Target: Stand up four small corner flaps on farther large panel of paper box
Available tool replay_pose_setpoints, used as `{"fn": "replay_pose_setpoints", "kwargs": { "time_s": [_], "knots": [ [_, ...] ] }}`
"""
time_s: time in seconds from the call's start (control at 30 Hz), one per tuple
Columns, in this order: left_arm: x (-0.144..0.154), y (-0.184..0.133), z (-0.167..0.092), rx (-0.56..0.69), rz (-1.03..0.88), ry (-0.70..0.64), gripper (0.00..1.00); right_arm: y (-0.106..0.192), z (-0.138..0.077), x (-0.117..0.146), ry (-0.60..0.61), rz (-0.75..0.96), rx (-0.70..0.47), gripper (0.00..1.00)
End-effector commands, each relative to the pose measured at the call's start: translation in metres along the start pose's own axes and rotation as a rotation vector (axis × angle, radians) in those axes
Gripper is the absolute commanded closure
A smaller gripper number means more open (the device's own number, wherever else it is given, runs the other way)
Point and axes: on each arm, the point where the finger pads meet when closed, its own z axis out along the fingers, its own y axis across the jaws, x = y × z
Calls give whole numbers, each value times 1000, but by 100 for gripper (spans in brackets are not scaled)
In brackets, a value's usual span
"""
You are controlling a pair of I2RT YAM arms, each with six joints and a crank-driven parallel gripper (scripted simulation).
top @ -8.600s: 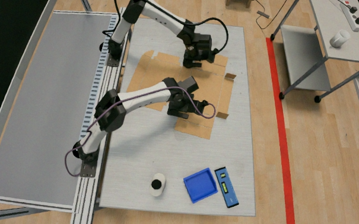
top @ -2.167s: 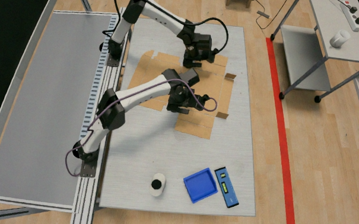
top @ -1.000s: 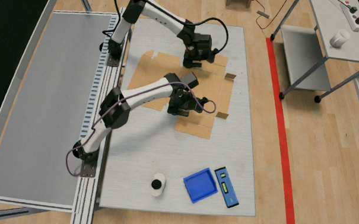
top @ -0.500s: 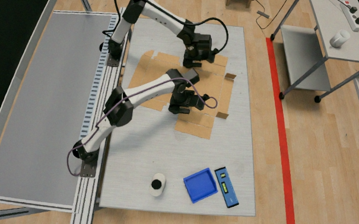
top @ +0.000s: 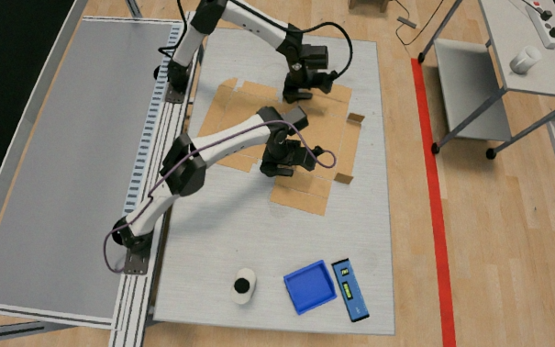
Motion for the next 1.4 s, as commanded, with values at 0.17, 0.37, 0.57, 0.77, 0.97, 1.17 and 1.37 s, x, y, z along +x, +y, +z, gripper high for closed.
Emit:
{"fn": "replay_pose_setpoints", "kwargs": {
  "time_s": [0.17,0.37,0.57,0.77,0.97,1.17,1.37],
  "knots": [
    [-11,-3,-21,83,5,-33,19,-3,14,11,28,-22,49,19],
    [-16,-8,-34,90,12,-52,19,-3,14,11,28,-22,49,19],
    [-20,-4,-57,97,1,-52,19,-3,14,11,28,-22,49,19],
    [-28,-4,-94,116,0,-46,19,-3,14,11,28,-22,49,19],
    [-25,-11,-84,126,-1,-7,19,-3,14,11,28,-22,49,19],
    [-19,-25,-93,109,-6,-9,19,-3,14,11,28,-22,49,19],
    [-34,-61,-92,110,-5,-42,19,-3,14,11,28,-22,49,19]
  ]
}}
